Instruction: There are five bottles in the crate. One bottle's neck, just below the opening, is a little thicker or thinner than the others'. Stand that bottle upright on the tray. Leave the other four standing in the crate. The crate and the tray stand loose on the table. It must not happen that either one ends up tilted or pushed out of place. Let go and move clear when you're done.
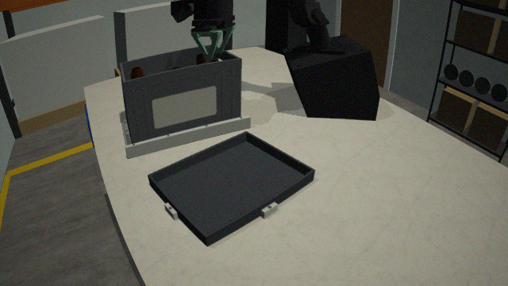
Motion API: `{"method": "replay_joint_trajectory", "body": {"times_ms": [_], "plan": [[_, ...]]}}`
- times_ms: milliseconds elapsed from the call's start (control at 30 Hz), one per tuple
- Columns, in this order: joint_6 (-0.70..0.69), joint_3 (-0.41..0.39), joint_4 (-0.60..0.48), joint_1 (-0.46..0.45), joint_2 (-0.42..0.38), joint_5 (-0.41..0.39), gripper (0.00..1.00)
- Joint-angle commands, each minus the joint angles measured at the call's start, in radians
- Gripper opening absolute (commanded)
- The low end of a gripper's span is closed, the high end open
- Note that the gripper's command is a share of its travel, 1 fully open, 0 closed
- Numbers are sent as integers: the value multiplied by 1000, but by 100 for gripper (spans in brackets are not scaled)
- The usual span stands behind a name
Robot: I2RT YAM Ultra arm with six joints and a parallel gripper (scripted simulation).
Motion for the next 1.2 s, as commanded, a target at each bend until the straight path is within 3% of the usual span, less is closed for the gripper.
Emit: {"method": "replay_joint_trajectory", "body": {"times_ms": [0,133,300,333,400,800,933,1167], "plan": [[-8,-22,24,-3,9,3,61],[-11,-17,40,-8,-10,4,61],[-13,-38,52,-10,21,2,61],[-12,-10,57,-10,-10,1,61],[-16,-45,66,-14,-4,3,61],[-25,-74,118,-23,42,-2,61],[-25,-37,125,-21,17,-1,61],[-29,-87,143,-25,51,-3,61]]}}
